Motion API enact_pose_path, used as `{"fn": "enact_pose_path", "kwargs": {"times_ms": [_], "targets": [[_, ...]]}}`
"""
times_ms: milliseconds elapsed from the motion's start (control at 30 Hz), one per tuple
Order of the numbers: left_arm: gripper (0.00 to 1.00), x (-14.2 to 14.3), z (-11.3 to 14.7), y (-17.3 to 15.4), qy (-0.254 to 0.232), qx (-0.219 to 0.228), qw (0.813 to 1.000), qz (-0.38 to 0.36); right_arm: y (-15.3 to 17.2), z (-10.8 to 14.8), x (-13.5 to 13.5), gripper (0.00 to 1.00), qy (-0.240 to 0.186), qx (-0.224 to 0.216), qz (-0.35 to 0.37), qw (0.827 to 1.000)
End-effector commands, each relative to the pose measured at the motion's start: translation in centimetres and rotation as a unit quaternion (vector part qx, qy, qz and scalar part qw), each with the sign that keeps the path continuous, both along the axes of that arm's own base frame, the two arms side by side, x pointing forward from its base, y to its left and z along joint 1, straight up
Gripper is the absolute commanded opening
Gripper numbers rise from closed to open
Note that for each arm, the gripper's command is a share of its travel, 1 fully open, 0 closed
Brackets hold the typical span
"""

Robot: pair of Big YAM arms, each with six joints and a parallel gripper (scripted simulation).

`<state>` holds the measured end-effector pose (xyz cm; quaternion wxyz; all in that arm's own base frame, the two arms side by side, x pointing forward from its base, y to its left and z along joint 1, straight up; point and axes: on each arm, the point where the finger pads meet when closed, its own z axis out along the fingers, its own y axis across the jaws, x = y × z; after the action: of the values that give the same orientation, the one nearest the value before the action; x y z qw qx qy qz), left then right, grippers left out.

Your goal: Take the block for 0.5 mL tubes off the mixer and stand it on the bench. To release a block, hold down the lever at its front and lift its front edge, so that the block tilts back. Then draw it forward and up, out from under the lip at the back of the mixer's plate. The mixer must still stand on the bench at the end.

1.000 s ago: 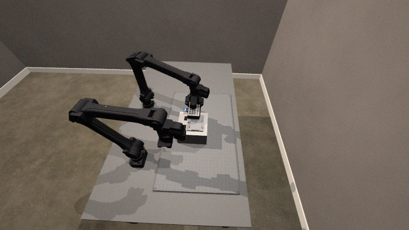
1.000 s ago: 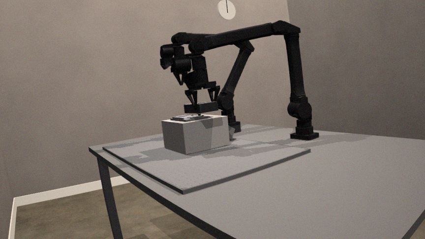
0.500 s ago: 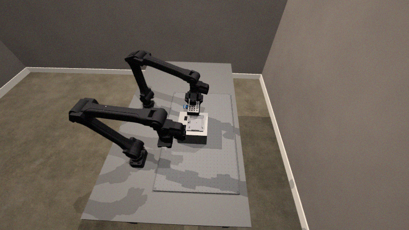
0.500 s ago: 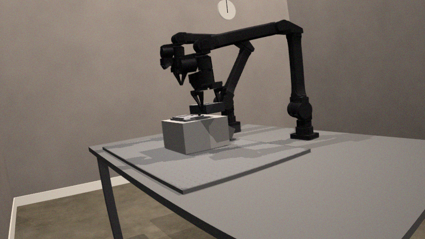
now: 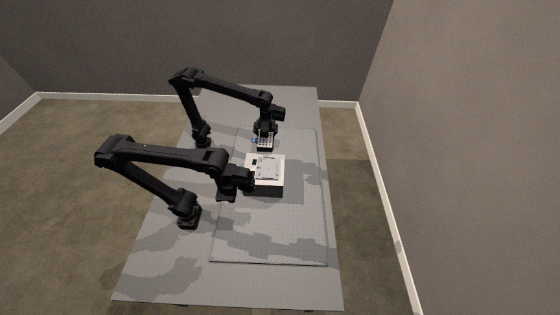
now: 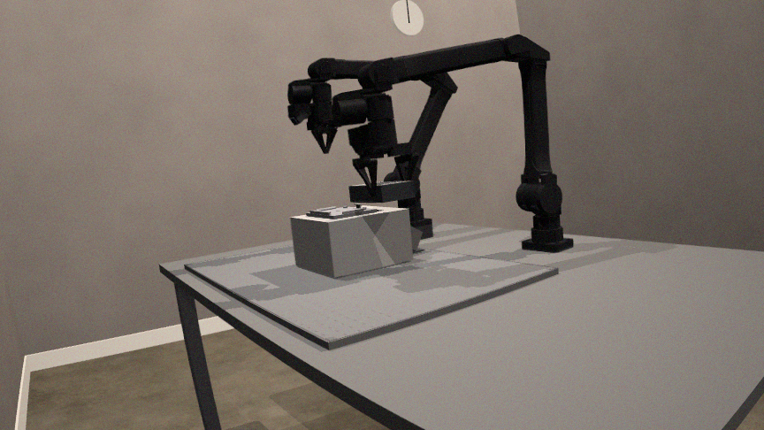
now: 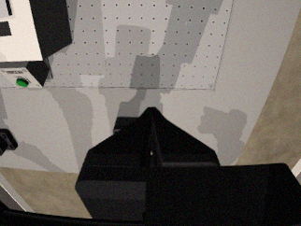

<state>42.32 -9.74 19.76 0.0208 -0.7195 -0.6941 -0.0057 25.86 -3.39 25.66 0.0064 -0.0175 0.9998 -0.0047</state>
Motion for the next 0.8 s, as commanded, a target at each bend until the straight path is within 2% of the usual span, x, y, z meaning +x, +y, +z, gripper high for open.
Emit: {"fn": "enact_pose_path", "kwargs": {"times_ms": [0,167,333,667,767], "targets": [[0.00,0.6,2.0,0.6,-0.027,-0.008,1.000,-0.012,0.1,0.9,0.5,0.00,-0.008,-0.001,0.009,1.000],[0.00,1.5,3.8,2.7,-0.055,-0.010,0.998,-0.004,0.1,0.9,0.5,0.00,-0.008,-0.001,0.009,1.000],[0.00,1.3,4.2,3.4,-0.056,-0.013,0.998,-0.006,0.1,0.9,0.5,0.00,-0.008,-0.001,0.009,1.000],[0.00,0.3,1.5,2.9,-0.012,-0.003,1.000,-0.008,0.1,0.8,0.6,0.00,-0.008,-0.002,0.009,1.000],[0.00,0.2,0.8,3.6,-0.017,-0.002,1.000,0.000,0.0,0.8,0.6,0.00,-0.008,-0.002,0.009,1.000]]}}
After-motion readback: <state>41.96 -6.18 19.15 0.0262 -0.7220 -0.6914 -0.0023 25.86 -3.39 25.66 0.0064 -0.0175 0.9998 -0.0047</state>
